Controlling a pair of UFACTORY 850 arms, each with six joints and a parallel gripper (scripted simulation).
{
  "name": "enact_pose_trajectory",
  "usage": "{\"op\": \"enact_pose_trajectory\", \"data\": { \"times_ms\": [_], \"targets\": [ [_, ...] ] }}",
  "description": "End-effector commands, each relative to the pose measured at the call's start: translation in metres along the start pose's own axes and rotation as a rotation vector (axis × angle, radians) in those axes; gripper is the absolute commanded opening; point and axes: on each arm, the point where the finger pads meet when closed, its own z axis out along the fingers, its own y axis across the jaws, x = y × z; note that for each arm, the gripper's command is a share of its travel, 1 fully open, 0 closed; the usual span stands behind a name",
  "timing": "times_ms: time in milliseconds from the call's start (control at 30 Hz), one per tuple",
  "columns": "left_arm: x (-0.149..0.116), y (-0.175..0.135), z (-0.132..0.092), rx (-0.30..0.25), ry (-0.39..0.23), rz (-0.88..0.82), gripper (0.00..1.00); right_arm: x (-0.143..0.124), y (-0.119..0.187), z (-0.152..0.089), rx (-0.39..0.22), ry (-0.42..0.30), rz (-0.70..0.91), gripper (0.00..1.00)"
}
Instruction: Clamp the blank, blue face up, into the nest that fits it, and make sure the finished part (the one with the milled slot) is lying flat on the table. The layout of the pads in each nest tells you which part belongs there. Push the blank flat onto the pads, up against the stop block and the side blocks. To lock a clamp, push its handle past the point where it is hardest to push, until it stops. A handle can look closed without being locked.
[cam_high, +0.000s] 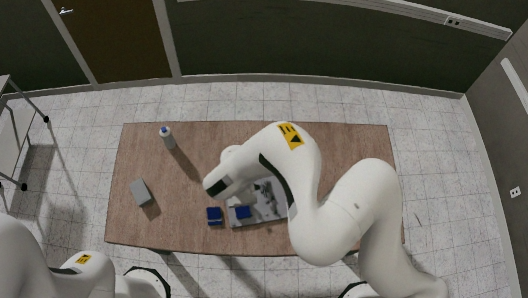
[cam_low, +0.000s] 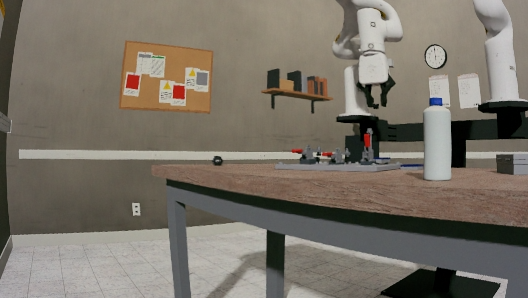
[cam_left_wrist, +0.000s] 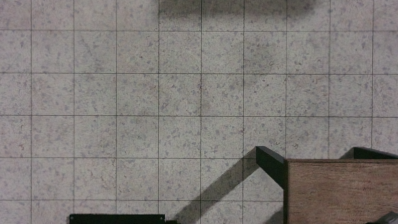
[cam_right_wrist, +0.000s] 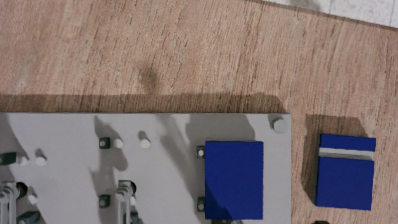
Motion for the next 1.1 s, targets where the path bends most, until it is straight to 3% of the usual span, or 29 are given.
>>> {"op": "enact_pose_trajectory", "data": {
  "times_ms": [0, 367, 733, 1067],
  "targets": [
    [0.000, 0.000, -0.001, 0.000, 0.002, 0.000, 1.00, -0.001, 0.000, -0.001, -0.001, -0.002, 0.000, 0.48],
    [0.000, 0.000, -0.001, 0.000, 0.002, 0.000, 1.00, -0.001, 0.000, 0.003, -0.001, -0.002, 0.000, 0.48],
    [0.000, 0.000, -0.001, 0.000, 0.002, 0.000, 1.00, -0.001, 0.000, 0.047, -0.001, -0.002, 0.000, 0.48],
    [0.000, 0.000, -0.001, 0.000, 0.002, 0.000, 1.00, -0.001, 0.000, 0.059, -0.001, -0.002, 0.000, 0.48]
  ]
}}
